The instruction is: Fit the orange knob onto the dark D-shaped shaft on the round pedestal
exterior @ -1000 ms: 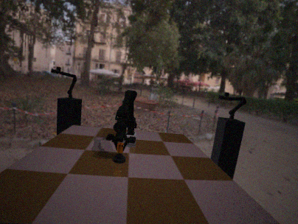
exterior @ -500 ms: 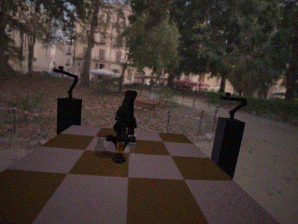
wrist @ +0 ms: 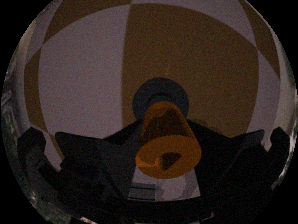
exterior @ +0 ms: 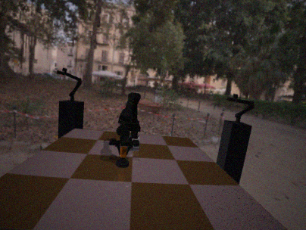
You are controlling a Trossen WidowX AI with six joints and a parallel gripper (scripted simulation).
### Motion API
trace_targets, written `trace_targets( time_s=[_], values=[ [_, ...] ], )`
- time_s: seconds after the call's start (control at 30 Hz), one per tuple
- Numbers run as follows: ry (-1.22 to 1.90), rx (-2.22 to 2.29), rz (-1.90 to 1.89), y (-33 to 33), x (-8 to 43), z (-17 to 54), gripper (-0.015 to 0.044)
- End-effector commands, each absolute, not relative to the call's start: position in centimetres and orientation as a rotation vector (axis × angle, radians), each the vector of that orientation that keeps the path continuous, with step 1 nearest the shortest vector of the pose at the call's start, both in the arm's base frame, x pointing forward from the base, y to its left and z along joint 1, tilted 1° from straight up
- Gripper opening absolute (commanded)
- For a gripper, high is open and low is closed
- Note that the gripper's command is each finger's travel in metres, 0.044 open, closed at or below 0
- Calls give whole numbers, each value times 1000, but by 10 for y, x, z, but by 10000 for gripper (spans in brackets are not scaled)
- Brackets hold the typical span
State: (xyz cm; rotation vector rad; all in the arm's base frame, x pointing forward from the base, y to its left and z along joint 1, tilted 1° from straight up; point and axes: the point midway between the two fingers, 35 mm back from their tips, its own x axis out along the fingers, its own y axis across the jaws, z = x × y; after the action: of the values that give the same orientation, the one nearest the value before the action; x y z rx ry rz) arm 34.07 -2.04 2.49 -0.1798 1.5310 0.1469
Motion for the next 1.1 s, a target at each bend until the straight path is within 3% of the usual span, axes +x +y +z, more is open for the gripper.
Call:
trace_targets(
  time_s=[0.0, 1.07],
  values=[
    [1528, -185, 149, -21, 342, 24, 0],
    [1511, -352, 310, -21, 341, 25, 0]
  ],
)
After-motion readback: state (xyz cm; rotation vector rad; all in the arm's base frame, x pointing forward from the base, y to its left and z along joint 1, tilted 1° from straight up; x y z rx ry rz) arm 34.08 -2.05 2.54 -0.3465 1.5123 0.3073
